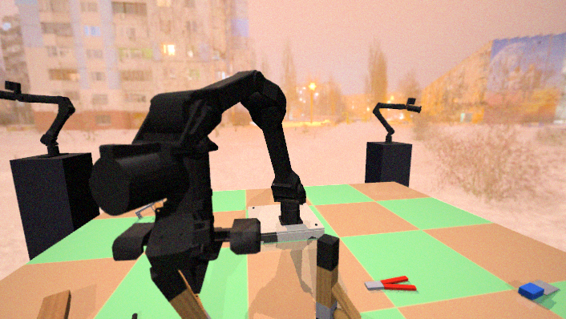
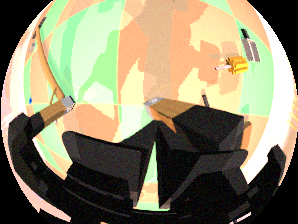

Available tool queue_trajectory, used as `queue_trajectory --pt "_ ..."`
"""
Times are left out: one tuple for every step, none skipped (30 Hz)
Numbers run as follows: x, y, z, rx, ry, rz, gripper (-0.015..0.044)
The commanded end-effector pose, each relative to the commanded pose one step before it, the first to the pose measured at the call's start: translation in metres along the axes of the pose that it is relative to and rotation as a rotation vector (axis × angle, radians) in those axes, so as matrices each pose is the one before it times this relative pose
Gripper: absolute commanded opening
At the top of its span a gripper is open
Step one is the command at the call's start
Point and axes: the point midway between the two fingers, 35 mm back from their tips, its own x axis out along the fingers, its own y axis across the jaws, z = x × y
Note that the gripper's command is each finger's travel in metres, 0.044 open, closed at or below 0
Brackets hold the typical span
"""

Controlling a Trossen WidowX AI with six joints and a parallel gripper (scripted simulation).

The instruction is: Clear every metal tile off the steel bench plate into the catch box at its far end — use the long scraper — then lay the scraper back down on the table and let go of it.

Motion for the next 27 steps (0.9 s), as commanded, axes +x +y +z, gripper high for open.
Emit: queue_trajectory --pt "0.00048 -0.00951 0.00004 -0.0008 0.00336 -0.00551 0.0" --pt "-0.00001 -0.00159 0.00008 0.0 0.0 -0.00013 0.0" --pt "-0.00001 -0.00159 0.00008 0.0 0.0 -0.00013 0.0" --pt "-0.00001 -0.0016 0.00007 0.0 0.0 -0.00013 0.0" --pt "-0.00001 -0.0016 0.00006 0.0 0.0 -0.00013 0.0" --pt "0.0 -0.0016 0.00005 0.0 0.0 -0.00013 0.0" --pt "0.0 -0.0016 0.00004 0.0 0.0 -0.00013 0.0" --pt "0.0 -0.0016 0.00003 0.0 0.0 -0.00013 0.0" --pt "0.0 -0.0016 0.00002 0.0 0.0 -0.00013 0.0" --pt "0.00001 -0.0016 0.00001 0.0 0.0 -0.00013 0.0" --pt "0.00001 -0.00161 0.00001 0.0 0.0 -0.00013 0.0" --pt "0.00001 -0.00161 0.0 0.0 0.0 -0.00013 0.0" --pt "0.00001 -0.00161 -0.00001 0.0 0.00001 -0.00013 0.0" --pt "0.00002 -0.00161 -0.00002 0.0 0.00001 -0.00013 0.0" --pt "0.00002 -0.00161 -0.00003 0.0 0.00001 -0.00014 0.0" --pt "0.00002 -0.00161 -0.00004 0.0 0.00001 -0.00014 0.0" --pt "0.00002 -0.00161 -0.00005 0.0 0.00001 -0.00014 0.0" --pt "0.00003 -0.00161 -0.00006 0.0 0.00001 -0.00014 0.0" --pt "0.00003 -0.00161 -0.00007 0.0 0.00001 -0.00014 0.0" --pt "0.00003 -0.00161 -0.00007 0.0 0.00001 -0.00014 0.0" --pt "0.00003 -0.00162 -0.00008 0.0 0.00001 -0.00014 0.0" --pt "0.00003 -0.00162 -0.00009 0.0 0.00001 -0.00014 0.0" --pt "0.00004 -0.00162 -0.0001 0.0 0.00001 -0.00014 0.0" --pt "0.00004 -0.00162 -0.00011 0.0 0.00001 -0.00014 0.0" --pt "0.00004 -0.00162 -0.00012 0.0 0.00001 -0.00014 0.0" --pt "0.00004 -0.00162 -0.00013 0.0 0.00002 -0.00014 0.0" --pt "0.00005 -0.00162 -0.00014 0.0 0.00002 -0.00014 0.0"
